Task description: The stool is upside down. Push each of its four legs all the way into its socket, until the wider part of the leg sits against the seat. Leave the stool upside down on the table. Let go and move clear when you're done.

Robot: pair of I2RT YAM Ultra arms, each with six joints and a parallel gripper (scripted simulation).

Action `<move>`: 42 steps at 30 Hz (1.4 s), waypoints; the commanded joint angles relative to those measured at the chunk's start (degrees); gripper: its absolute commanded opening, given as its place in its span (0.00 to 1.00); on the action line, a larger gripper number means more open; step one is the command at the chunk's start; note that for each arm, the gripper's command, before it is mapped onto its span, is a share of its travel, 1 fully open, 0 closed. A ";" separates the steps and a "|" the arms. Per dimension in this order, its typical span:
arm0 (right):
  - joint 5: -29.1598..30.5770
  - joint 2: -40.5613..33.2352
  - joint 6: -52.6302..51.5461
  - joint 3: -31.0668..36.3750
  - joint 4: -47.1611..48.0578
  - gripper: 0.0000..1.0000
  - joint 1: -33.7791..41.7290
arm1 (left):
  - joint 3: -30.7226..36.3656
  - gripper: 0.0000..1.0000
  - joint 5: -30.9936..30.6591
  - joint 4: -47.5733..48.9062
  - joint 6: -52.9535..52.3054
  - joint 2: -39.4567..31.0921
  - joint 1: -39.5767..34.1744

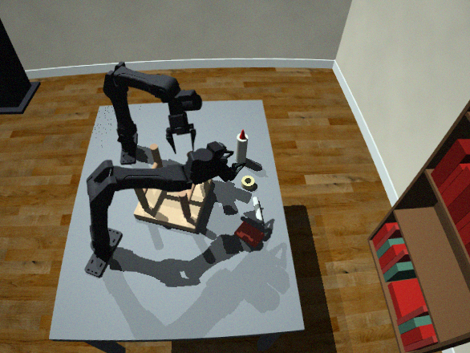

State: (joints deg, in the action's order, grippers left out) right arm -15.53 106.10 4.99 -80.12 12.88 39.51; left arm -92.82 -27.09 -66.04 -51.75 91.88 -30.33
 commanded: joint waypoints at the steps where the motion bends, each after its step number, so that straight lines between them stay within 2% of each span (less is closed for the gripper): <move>1: -4.76 -2.55 3.42 -2.16 -4.87 0.69 0.92 | 1.13 0.69 -2.08 -3.90 -3.80 -2.91 0.62; 3: -6.40 -3.26 4.32 -2.01 -6.11 0.69 1.29 | 1.43 0.69 -2.45 -5.28 -5.32 -3.61 0.68; 4: -7.46 -3.26 4.88 2.03 -7.09 0.69 1.46 | 1.81 0.69 -2.76 -6.02 -6.22 -3.92 0.71; 8: -9.54 -4.39 6.19 0.83 -8.63 0.69 1.92 | 1.61 0.69 -3.25 -7.87 -8.42 -4.83 0.39; 9: -10.38 -4.56 6.65 2.90 -9.16 0.69 2.03 | 2.87 0.69 -3.39 -8.51 -9.22 -4.96 0.90; 14: -17.21 -7.34 10.19 4.73 -13.05 0.69 3.28 | 4.25 0.69 -5.01 -13.67 -15.59 -7.47 0.98; 17: -19.31 -8.72 11.71 5.46 -14.79 0.69 3.79 | 4.85 0.69 -5.55 -15.38 -18.05 -8.55 1.19; 24: -21.92 -10.55 13.46 7.06 -16.81 0.69 4.62 | 5.96 0.69 -6.28 -18.08 -20.81 -9.96 1.43; 34: -29.37 -13.95 17.54 9.35 -21.39 0.69 6.01 | 7.81 0.69 -7.97 -23.50 -28.24 -12.92 1.75; 42: -29.52 -14.83 18.13 8.89 -22.08 0.69 5.55 | 7.33 0.69 -8.17 -23.91 -28.96 -12.47 1.46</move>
State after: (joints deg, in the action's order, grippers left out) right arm -44.27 92.79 22.35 -70.78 -8.23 45.47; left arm -84.99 -33.98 -88.62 -79.88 79.70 -29.02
